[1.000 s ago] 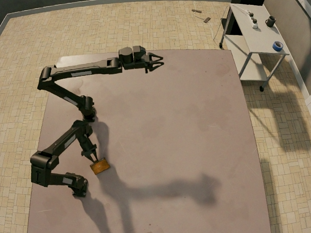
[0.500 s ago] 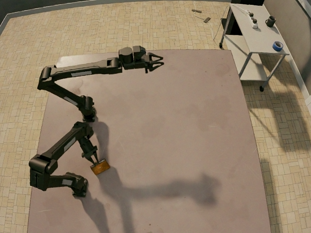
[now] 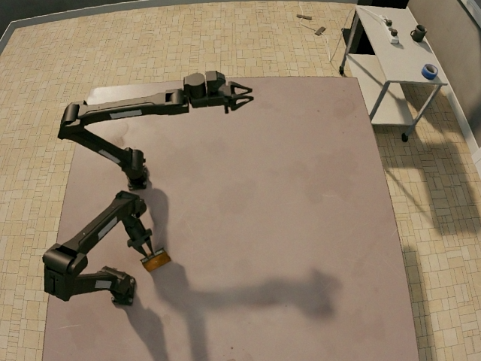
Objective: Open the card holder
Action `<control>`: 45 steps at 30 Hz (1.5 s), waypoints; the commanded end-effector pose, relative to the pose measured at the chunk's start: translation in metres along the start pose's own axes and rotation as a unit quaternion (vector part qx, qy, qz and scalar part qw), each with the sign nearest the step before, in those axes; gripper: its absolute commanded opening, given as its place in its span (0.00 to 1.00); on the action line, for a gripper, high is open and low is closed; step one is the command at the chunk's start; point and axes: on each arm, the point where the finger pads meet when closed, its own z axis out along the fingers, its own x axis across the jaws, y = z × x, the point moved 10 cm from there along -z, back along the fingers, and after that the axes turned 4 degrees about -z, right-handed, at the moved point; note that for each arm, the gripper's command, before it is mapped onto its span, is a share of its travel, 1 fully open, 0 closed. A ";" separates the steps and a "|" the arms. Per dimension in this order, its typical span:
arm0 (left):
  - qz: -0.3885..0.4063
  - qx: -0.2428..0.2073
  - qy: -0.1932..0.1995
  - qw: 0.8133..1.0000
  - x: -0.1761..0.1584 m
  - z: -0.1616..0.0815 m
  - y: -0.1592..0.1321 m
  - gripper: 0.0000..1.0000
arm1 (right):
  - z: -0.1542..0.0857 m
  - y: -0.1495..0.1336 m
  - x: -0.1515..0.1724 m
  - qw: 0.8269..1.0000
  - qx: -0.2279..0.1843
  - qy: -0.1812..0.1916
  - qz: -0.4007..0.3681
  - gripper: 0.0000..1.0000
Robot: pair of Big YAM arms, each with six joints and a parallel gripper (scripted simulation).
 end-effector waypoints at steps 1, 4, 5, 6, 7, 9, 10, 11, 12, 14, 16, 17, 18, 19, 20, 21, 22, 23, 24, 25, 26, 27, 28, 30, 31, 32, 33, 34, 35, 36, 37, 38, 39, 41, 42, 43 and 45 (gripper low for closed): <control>-0.006 -0.018 -0.007 1.000 -0.007 -0.005 0.014 0.36 | -0.002 -0.008 -0.003 1.000 -0.011 -0.006 0.004 0.21; -0.006 -0.018 -0.007 1.000 -0.007 -0.005 0.014 0.36 | -0.003 -0.009 -0.004 1.000 -0.012 -0.008 0.009 0.21; -0.006 -0.018 -0.007 1.000 -0.007 -0.005 0.014 0.36 | -0.003 -0.009 -0.004 1.000 -0.012 -0.008 0.009 0.21; -0.006 -0.018 -0.007 1.000 -0.007 -0.005 0.014 0.36 | 0.003 -0.009 -0.001 1.000 -0.009 -0.005 0.002 0.21; -0.006 -0.018 -0.007 1.000 -0.007 -0.005 0.014 0.36 | 0.005 -0.010 0.000 1.000 -0.009 -0.005 0.002 0.21; -0.006 -0.018 -0.007 1.000 -0.007 -0.005 0.014 0.36 | 0.004 -0.013 -0.002 1.000 -0.010 -0.005 0.003 0.21; -0.006 -0.018 -0.007 1.000 -0.007 -0.005 0.014 0.36 | 0.004 -0.013 -0.003 1.000 -0.012 -0.007 0.005 0.21; -0.006 -0.018 -0.007 1.000 -0.007 -0.005 0.014 0.36 | 0.008 -0.013 0.000 1.000 -0.009 -0.005 0.002 0.21; -0.006 -0.018 -0.007 1.000 -0.007 -0.005 0.014 0.36 | 0.009 -0.014 0.000 1.000 -0.009 -0.005 0.002 0.21; -0.006 -0.018 -0.007 1.000 -0.007 -0.005 0.014 0.36 | 0.008 -0.016 -0.002 1.000 -0.011 -0.007 0.004 0.21; -0.006 -0.018 -0.007 1.000 -0.007 -0.005 0.014 0.36 | 0.012 -0.017 0.000 1.000 -0.009 -0.005 0.002 0.21; -0.006 -0.018 -0.007 1.000 -0.007 -0.005 0.014 0.36 | 0.010 -0.019 -0.002 1.000 -0.011 -0.007 0.004 0.21; -0.006 -0.018 -0.007 1.000 -0.007 -0.005 0.014 0.36 | 0.013 -0.019 0.000 1.000 -0.009 -0.005 0.002 0.21; -0.006 -0.018 -0.007 1.000 -0.007 -0.005 0.014 0.36 | 0.015 -0.020 0.000 1.000 -0.008 -0.005 0.002 0.21; -0.006 -0.018 -0.007 1.000 -0.007 -0.005 0.014 0.36 | 0.009 -0.021 -0.005 1.000 -0.013 -0.010 0.012 0.21; -0.006 -0.018 -0.007 1.000 -0.007 -0.005 0.014 0.36 | 0.009 -0.021 -0.005 1.000 -0.013 -0.010 0.012 0.21; -0.006 -0.018 -0.007 1.000 -0.007 -0.005 0.014 0.36 | 0.009 -0.021 -0.005 1.000 -0.013 -0.010 0.012 0.21; -0.006 -0.018 -0.007 1.000 -0.007 -0.005 0.014 0.36 | 0.015 -0.021 -0.001 1.000 -0.009 -0.006 0.003 0.21; -0.006 -0.018 -0.007 1.000 -0.007 -0.005 0.014 0.36 | 0.002 -0.027 -0.008 1.000 -0.014 -0.011 0.018 0.21; -0.006 -0.018 -0.007 1.000 -0.007 -0.005 0.014 0.36 | 0.000 -0.027 -0.009 1.000 -0.015 -0.012 0.015 0.21; -0.006 -0.018 -0.007 1.000 -0.007 -0.005 0.014 0.36 | -0.001 -0.025 -0.009 1.000 -0.017 -0.017 0.014 0.21; -0.006 -0.018 -0.007 1.000 -0.007 -0.005 0.014 0.36 | -0.001 -0.025 -0.009 1.000 -0.017 -0.018 0.015 0.21; -0.006 -0.018 -0.007 1.000 -0.007 -0.005 0.014 0.36 | -0.001 -0.025 -0.009 1.000 -0.017 -0.018 0.015 0.21; -0.006 -0.018 -0.007 1.000 -0.007 -0.005 0.014 0.36 | -0.001 -0.025 -0.009 1.000 -0.016 -0.017 0.015 0.21; -0.006 -0.018 -0.007 1.000 -0.007 -0.005 0.014 0.36 | -0.001 -0.025 -0.009 1.000 -0.016 -0.017 0.014 0.21; -0.006 -0.018 -0.007 1.000 -0.007 -0.005 0.014 0.36 | -0.001 -0.025 -0.009 1.000 -0.016 -0.017 0.014 0.21; -0.006 -0.018 -0.007 1.000 -0.007 -0.005 0.014 0.36 | -0.001 -0.025 -0.009 1.000 -0.016 -0.017 0.014 0.21; -0.006 -0.018 -0.007 1.000 -0.007 -0.005 0.014 0.36 | -0.001 -0.025 -0.009 1.000 -0.016 -0.017 0.014 0.21; -0.006 -0.018 -0.007 1.000 -0.007 -0.005 0.014 0.36 | -0.001 -0.025 -0.009 1.000 -0.016 -0.017 0.014 0.21; -0.006 -0.018 -0.007 1.000 -0.007 -0.005 0.014 0.36 | -0.001 -0.025 -0.009 1.000 -0.016 -0.017 0.014 0.21; -0.006 -0.018 -0.007 1.000 -0.007 -0.005 0.014 0.36 | -0.002 -0.017 -0.011 1.000 -0.011 -0.012 0.014 0.21; -0.006 -0.018 -0.007 1.000 -0.007 -0.005 0.014 0.36 | -0.002 -0.017 -0.011 1.000 -0.011 -0.012 0.014 0.21; -0.006 -0.018 -0.007 1.000 -0.007 -0.005 0.014 0.36 | -0.002 -0.017 -0.011 1.000 -0.011 -0.012 0.014 0.21; -0.006 -0.018 -0.007 1.000 -0.007 -0.005 0.014 0.36 | -0.003 -0.013 -0.012 1.000 -0.012 -0.014 0.017 0.21; -0.006 -0.018 -0.007 1.000 -0.007 -0.005 0.014 0.36 | -0.004 -0.012 -0.012 1.000 -0.012 -0.014 0.017 0.21; -0.006 -0.018 -0.007 1.000 -0.007 -0.005 0.014 0.36 | -0.004 -0.011 -0.012 1.000 -0.012 -0.014 0.017 0.21; -0.006 -0.018 -0.007 1.000 -0.007 -0.005 0.014 0.36 | -0.005 -0.009 -0.012 1.000 -0.011 -0.013 0.016 0.21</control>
